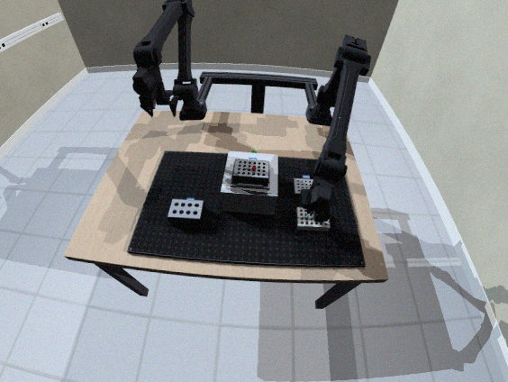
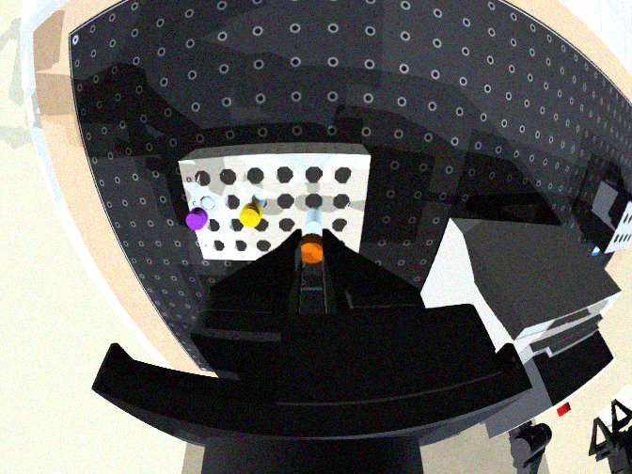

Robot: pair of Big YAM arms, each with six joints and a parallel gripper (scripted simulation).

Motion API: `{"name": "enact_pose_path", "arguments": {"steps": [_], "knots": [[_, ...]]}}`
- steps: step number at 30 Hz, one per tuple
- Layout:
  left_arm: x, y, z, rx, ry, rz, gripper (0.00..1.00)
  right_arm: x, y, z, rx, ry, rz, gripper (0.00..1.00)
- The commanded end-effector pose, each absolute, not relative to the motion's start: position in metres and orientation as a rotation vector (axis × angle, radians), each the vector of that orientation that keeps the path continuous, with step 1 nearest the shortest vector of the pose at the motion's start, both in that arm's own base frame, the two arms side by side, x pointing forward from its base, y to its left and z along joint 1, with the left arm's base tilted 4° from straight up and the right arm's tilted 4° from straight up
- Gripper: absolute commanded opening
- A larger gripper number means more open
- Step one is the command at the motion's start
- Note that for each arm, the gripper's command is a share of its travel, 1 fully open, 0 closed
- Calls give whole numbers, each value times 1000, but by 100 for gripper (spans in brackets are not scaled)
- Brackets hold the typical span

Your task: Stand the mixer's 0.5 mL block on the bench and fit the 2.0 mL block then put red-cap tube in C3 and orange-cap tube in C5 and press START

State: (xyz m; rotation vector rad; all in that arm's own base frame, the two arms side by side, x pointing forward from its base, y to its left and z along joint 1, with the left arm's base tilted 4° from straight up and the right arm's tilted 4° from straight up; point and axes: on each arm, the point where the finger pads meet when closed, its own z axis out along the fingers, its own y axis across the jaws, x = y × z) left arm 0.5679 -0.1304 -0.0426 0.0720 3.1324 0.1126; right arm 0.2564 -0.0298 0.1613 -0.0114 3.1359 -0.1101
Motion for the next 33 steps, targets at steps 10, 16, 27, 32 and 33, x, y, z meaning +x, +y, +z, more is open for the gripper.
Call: {"name": "enact_pose_path", "arguments": {"steps": [10, 16, 27, 32, 33], "knots": [[591, -143, -18, 66, 3071, 83, 9, 271, -33, 179, 8, 3098, -111, 100], [595, -137, 40, 77, 3056, 79, 9, 274, -34, 184, 9, 3086, -112, 100], [579, -138, 63, 64, 3111, 99, 9, 277, -34, 187, 9, 3077, -113, 100], [583, -148, 104, 69, 3079, 85, 9, 279, -34, 189, 10, 3072, -113, 100], [584, -150, 112, 69, 3072, 82, 9, 279, -34, 189, 10, 3072, -113, 100]]}}
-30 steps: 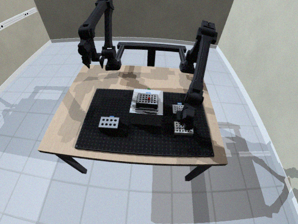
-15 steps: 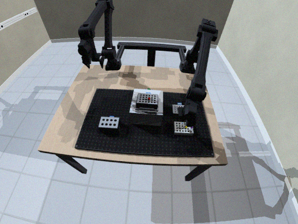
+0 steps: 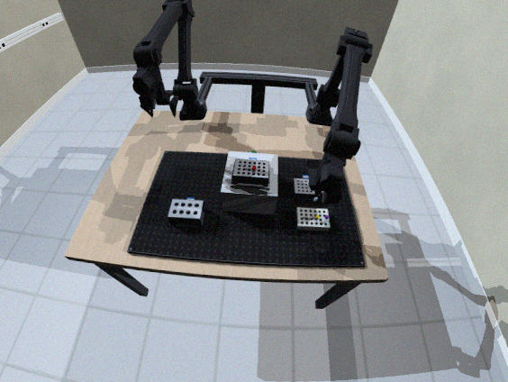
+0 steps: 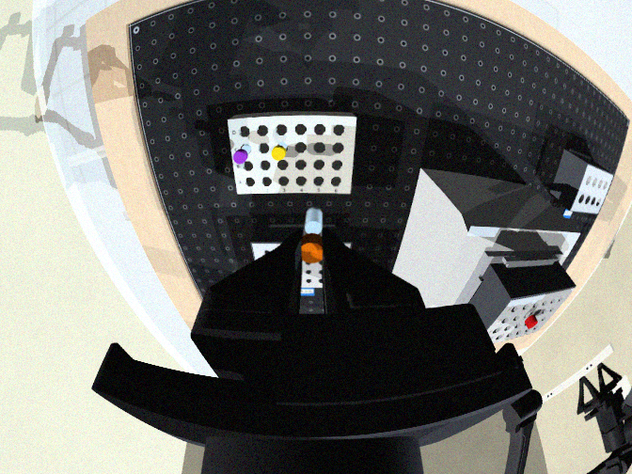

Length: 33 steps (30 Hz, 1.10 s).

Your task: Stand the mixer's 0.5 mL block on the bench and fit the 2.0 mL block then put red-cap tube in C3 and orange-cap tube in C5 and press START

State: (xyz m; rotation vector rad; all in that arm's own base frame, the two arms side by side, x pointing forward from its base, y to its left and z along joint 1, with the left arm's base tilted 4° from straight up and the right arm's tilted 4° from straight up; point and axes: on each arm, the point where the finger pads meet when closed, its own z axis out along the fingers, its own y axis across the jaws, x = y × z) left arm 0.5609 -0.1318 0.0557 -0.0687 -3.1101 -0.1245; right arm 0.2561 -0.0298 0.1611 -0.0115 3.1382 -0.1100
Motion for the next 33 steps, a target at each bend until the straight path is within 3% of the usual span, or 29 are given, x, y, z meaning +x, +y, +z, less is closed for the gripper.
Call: {"name": "enact_pose_path", "arguments": {"steps": [1, 16, 33], "knots": [[584, -150, 112, -72, -3207, -86, 9, 279, -34, 189, 10, 3072, -113, 100], [580, -152, 177, -59, -3208, -84, 9, 275, -33, 183, 9, 3087, -112, 100], [539, -220, 141, -33, -3139, -111, 9, 257, -32, 162, 6, 3141, -107, 100]]}}
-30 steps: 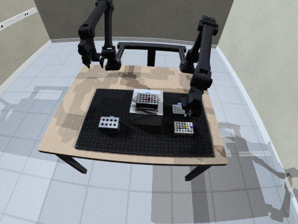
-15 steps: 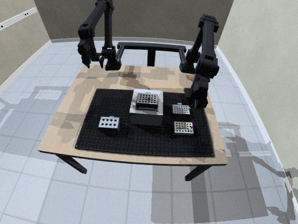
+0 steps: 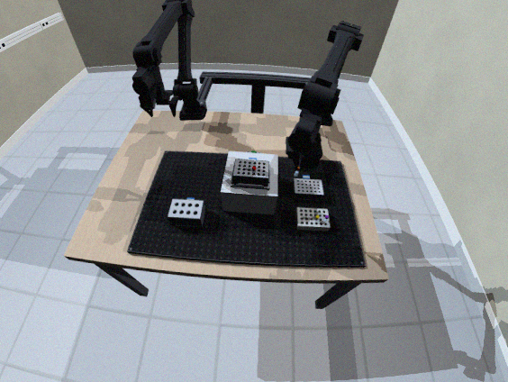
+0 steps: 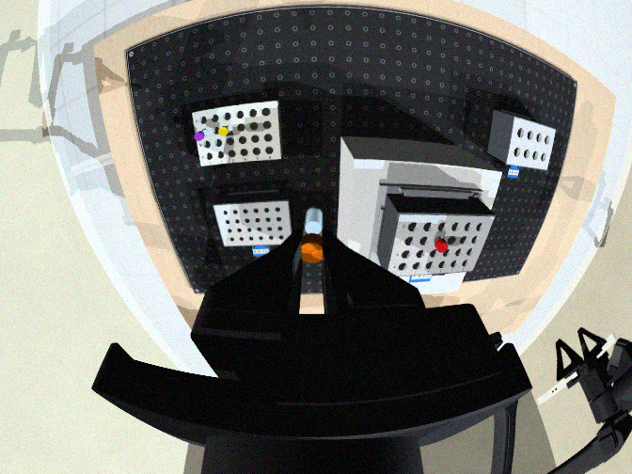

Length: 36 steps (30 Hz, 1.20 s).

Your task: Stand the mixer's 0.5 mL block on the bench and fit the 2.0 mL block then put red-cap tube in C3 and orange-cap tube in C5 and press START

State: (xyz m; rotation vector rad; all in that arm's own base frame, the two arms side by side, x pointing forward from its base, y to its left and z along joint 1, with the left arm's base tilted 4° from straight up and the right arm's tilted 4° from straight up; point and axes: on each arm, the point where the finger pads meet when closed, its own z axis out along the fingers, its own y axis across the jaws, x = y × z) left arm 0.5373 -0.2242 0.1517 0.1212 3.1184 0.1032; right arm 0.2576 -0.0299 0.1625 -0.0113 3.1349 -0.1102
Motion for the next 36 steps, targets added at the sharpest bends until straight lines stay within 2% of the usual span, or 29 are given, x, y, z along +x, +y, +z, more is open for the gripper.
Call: {"name": "enact_pose_path", "arguments": {"steps": [1, 36], "knots": [[536, -222, 139, 27, 3144, 114, 9, 257, -32, 162, 6, 3141, -107, 100], [473, -389, 139, 92, 3127, 95, 9, 278, -33, 191, 10, 3063, -112, 100]]}}
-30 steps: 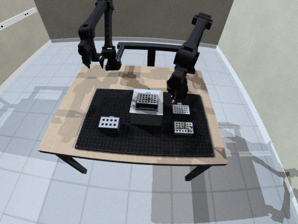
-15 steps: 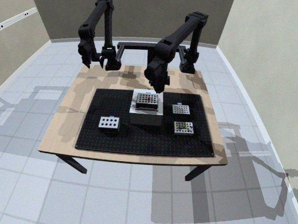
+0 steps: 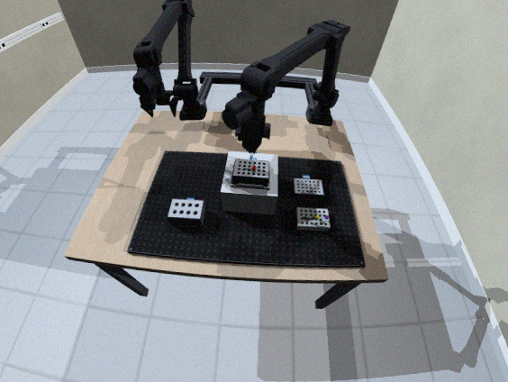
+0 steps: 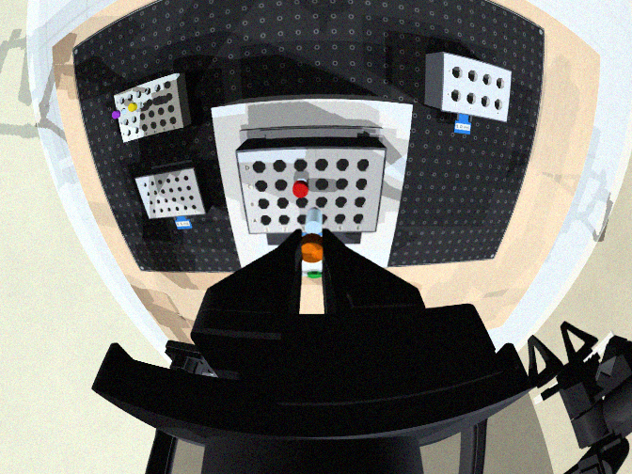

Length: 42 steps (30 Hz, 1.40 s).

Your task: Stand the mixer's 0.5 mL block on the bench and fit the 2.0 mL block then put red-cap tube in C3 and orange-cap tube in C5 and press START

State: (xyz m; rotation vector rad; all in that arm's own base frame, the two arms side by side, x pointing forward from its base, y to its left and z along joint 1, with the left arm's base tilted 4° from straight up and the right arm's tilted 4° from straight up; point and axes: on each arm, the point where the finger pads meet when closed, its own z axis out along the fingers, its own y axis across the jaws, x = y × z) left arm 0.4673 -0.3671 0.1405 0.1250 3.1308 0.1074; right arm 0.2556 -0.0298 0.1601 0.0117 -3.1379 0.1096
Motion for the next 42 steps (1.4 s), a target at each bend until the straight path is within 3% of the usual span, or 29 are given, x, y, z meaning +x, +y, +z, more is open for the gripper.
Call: {"name": "enact_pose_path", "arguments": {"steps": [1, 11, 30, 42], "knots": [[473, -389, 139, 92, 3127, 95, 9, 278, -33, 191, -10, -3216, 118, 100], [462, -402, 87, 65, 3142, 125, 9, 281, -33, 195, -11, -3230, 120, 100], [471, -397, 134, 103, 3084, 41, 9, 261, -31, 169, -7, -3163, 109, 100], [463, -390, 103, 104, 3133, 108, 9, 267, -32, 176, -8, -3181, 112, 100]]}}
